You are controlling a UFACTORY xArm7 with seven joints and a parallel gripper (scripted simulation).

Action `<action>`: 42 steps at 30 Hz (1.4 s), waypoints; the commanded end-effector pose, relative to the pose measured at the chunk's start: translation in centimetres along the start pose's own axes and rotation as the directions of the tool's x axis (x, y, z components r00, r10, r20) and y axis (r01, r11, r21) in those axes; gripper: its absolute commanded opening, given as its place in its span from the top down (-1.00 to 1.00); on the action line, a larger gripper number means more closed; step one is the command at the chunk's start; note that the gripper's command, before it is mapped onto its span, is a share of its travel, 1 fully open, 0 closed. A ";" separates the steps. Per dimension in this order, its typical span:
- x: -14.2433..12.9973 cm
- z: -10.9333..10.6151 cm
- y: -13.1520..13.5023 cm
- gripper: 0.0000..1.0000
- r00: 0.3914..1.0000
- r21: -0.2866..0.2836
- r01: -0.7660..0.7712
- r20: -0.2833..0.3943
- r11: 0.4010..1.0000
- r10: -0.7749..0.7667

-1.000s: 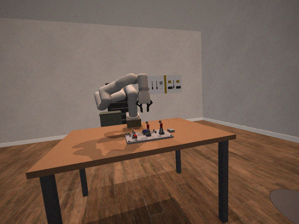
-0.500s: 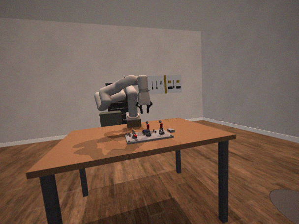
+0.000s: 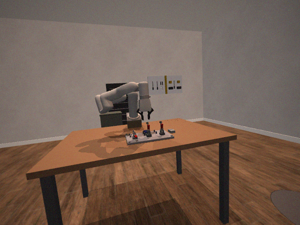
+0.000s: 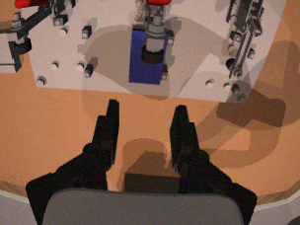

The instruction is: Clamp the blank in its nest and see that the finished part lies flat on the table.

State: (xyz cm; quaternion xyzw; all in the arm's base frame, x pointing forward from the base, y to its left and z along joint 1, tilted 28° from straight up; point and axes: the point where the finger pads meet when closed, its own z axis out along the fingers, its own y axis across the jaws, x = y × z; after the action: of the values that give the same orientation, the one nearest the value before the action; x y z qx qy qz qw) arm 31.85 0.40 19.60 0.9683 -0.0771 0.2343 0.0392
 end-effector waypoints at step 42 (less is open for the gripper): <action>8.0 3.5 0.0 0.07 1.000 0.000 0.000 -0.003 1.000 0.000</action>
State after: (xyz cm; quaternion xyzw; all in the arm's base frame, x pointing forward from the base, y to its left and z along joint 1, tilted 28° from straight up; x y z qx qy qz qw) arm 40.19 -0.99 20.48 0.9683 -0.0773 0.2343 0.0393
